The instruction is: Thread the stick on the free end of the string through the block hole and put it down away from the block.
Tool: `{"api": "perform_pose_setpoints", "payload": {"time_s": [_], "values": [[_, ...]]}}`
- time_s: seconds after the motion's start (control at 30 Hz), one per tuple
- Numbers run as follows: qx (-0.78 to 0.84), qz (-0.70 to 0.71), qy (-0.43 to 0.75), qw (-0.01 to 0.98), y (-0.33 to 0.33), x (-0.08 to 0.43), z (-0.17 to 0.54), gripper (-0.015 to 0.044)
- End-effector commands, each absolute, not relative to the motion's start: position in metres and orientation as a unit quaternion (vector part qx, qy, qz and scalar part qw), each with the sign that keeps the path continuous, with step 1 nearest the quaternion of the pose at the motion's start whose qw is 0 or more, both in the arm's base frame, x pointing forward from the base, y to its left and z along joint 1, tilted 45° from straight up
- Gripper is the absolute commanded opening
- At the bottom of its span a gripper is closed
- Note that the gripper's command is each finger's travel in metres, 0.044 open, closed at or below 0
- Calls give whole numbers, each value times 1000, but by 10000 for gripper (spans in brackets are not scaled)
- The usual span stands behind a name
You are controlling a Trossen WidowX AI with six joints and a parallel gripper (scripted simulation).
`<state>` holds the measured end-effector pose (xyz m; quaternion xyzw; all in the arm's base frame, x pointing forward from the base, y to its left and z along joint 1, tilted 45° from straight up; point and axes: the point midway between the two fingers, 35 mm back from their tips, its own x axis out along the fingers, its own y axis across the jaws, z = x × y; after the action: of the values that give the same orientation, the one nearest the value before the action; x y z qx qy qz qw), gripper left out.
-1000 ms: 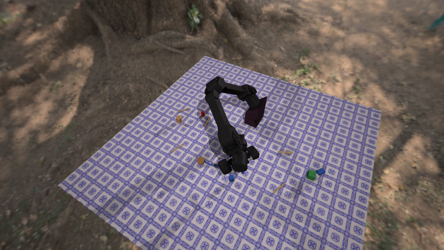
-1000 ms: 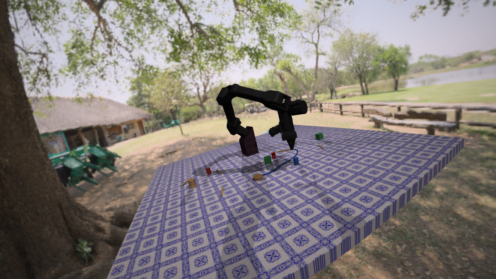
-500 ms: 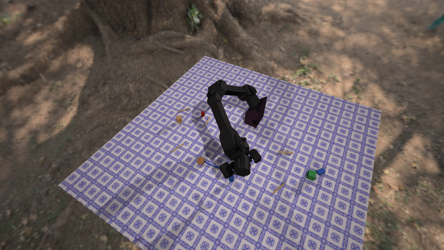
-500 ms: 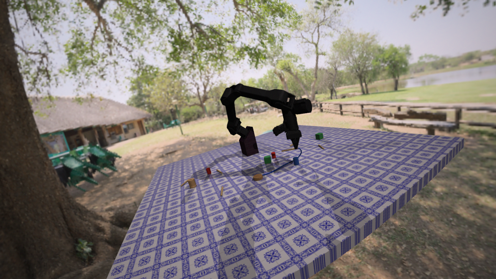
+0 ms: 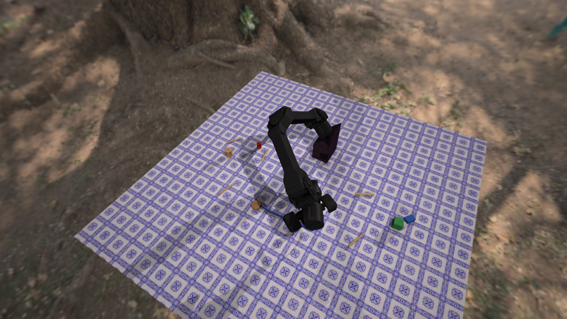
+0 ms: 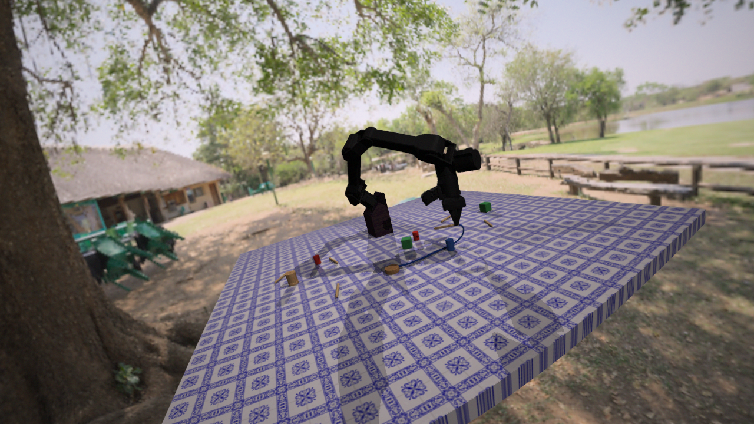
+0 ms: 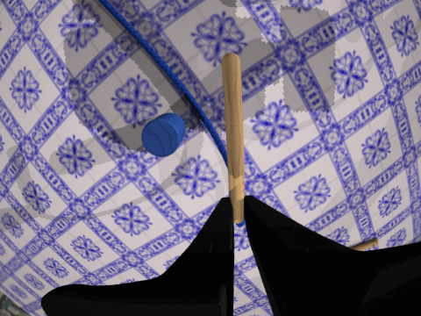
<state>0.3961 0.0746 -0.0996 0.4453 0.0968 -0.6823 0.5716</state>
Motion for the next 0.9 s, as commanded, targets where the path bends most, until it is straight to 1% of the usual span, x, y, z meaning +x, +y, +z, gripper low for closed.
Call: {"api": "perform_pose_setpoints", "payload": {"time_s": [0.0, 0.87], "values": [[445, -684, 98, 570, 78, 398, -105, 0], [450, -682, 98, 569, 95, 409, -122, 0]]}}
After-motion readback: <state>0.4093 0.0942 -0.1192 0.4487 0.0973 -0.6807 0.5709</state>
